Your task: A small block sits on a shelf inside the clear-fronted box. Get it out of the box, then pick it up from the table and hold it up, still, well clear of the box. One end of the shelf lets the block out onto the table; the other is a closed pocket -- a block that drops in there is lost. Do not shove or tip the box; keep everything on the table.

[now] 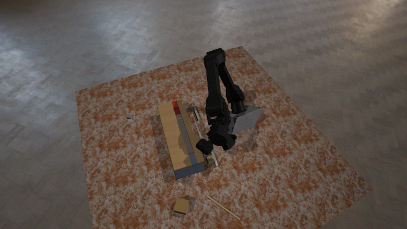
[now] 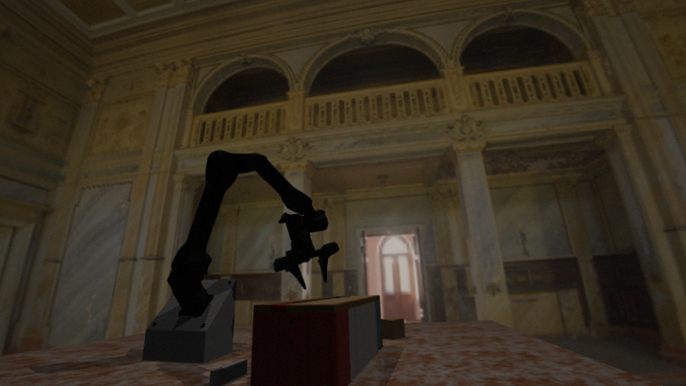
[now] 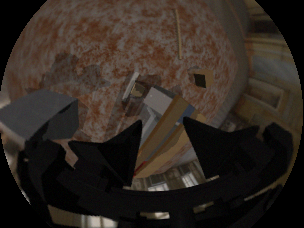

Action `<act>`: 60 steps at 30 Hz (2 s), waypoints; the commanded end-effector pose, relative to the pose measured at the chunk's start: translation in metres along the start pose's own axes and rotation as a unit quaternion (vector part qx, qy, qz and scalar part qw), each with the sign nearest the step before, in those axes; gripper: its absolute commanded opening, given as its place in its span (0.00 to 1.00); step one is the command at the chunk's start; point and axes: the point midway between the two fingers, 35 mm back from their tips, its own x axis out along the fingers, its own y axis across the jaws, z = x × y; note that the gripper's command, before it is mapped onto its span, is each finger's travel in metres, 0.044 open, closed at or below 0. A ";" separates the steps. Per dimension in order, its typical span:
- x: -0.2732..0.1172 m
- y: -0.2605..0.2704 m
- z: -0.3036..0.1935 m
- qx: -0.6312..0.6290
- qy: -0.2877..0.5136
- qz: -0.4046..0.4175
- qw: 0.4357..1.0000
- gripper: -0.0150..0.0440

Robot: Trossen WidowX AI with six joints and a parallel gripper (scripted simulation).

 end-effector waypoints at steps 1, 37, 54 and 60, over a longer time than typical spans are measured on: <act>-0.004 0.004 0.010 -0.450 0.061 0.003 0.891 0.74; 0.092 0.031 0.018 -0.470 0.065 0.006 0.880 0.74; 0.119 0.039 0.023 -0.470 0.065 0.006 0.880 0.74; 0.128 0.042 0.024 -0.470 0.065 0.006 0.880 0.74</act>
